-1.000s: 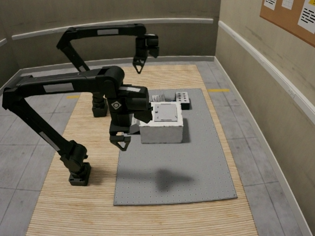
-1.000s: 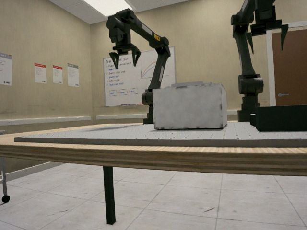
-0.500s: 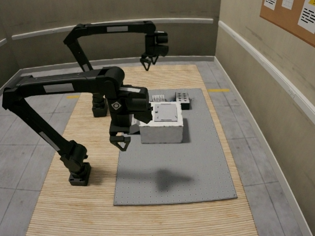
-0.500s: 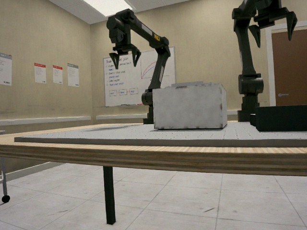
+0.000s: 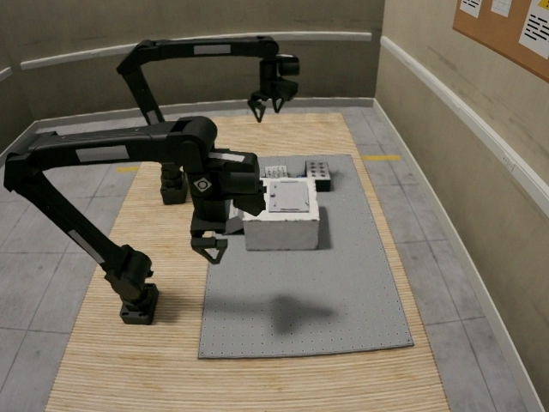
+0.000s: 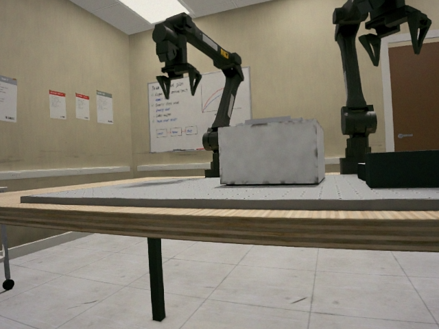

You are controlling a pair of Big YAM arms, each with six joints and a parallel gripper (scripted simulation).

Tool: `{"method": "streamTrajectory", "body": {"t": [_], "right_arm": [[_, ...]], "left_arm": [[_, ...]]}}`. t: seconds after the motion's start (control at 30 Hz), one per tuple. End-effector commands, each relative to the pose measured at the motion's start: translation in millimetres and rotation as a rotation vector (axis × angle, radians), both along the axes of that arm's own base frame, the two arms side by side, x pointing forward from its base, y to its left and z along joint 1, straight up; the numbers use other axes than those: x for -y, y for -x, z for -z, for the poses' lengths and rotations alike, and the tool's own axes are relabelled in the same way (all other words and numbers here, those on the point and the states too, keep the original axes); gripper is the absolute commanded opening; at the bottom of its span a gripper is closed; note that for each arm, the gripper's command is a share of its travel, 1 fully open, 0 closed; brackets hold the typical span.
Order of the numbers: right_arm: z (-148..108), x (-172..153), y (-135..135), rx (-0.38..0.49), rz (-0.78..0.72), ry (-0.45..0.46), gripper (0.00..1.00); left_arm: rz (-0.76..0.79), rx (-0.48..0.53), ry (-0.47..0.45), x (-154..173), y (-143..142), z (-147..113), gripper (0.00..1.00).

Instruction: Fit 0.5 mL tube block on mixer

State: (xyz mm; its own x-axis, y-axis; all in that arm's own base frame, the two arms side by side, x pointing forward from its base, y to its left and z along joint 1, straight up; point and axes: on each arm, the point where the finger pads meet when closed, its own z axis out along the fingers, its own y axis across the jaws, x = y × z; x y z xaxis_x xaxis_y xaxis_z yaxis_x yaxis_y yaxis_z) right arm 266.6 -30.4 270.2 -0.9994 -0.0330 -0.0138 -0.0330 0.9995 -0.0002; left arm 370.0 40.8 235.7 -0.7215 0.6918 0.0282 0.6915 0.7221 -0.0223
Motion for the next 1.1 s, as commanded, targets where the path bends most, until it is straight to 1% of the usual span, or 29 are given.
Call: {"method": "streamTrajectory", "body": {"t": [0.0,0.1,0.23,0.4,0.43,0.5,0.57,0.67,0.83,1.07], "right_arm": [[-23.4,-2.3,-12.6,0.069,0.002,0.004,1.00],[-23.8,-2.2,-12.8,0.070,0.002,0.004,1.00],[-25.2,-2.0,-13.6,0.073,0.002,0.004,1.00],[-27.0,-1.8,-14.5,0.077,0.002,0.004,1.00],[-27.4,-1.8,-14.7,0.078,0.002,0.004,1.00],[-28.0,-1.7,-15.1,0.079,0.002,0.005,1.00],[-28.3,-1.6,-15.3,0.080,0.002,0.005,1.00],[-26.1,-1.7,-14.2,0.074,0.002,0.004,1.00],[-17.9,-1.9,-10.3,0.053,0.002,0.002,1.00],[-6.6,-2.4,-4.5,0.024,0.003,-0.001,1.00]], "left_arm": [[0.110,0.094,-0.004,-5.1,-19.7,-29.8,1.00],[0.118,0.103,-0.001,-2.6,-19.8,-32.1,1.00],[0.223,0.113,-0.011,1.5,-19.0,-36.0,1.00],[0.329,0.104,-0.011,-2.6,-60.7,-30.3,1.00],[0.349,0.100,-0.010,-2.7,-60.9,-29.1,1.00],[0.389,0.080,-0.005,-1.8,-52.0,-25.5,1.00],[0.430,0.076,-0.004,-1.0,-43.9,-27.4,1.00],[0.432,0.077,-0.004,-0.6,-40.8,-29.1,1.00],[0.547,0.059,0.002,0.4,-30.5,-27.5,1.00],[0.688,0.029,0.016,1.2,-23.1,-16.0,1.00]]}}
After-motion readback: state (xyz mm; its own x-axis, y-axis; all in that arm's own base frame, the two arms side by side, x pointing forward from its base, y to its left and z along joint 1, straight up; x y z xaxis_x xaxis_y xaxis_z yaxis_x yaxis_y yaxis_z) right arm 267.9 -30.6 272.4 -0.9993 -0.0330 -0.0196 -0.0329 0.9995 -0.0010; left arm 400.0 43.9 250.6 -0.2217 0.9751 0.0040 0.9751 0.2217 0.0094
